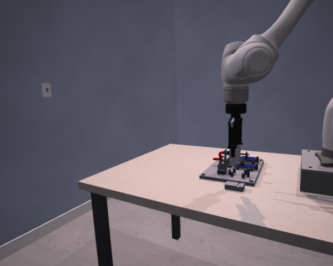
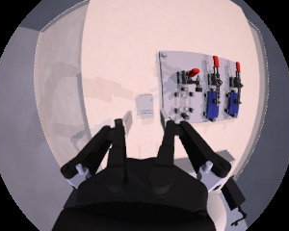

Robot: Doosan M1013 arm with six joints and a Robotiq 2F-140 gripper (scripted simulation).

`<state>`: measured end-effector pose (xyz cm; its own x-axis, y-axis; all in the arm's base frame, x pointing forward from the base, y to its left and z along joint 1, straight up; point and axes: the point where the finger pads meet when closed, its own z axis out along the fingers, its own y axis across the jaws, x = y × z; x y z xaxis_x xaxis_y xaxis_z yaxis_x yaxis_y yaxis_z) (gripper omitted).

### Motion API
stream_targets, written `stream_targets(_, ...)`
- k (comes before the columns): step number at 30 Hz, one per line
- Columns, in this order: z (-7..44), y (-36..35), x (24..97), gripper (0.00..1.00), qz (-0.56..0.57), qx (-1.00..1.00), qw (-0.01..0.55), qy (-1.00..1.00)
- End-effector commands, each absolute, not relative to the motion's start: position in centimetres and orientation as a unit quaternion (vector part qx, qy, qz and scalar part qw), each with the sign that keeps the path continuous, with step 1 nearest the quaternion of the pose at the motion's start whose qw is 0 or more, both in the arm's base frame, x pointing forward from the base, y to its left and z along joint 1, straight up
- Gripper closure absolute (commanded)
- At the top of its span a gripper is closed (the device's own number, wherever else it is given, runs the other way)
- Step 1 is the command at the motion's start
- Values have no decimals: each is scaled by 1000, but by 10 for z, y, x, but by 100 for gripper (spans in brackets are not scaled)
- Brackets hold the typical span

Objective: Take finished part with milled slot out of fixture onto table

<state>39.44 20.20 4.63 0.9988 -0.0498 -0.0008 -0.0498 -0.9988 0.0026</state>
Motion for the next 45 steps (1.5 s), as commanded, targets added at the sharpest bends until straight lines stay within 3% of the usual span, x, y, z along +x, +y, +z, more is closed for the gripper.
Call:
stream_targets(1,46,202,394,60,0,1000,1,-25)
stream_targets(29,48,202,394,60,0,1000,1,-25)
stream_targets(45,81,202,394,60,0,1000,1,-25)
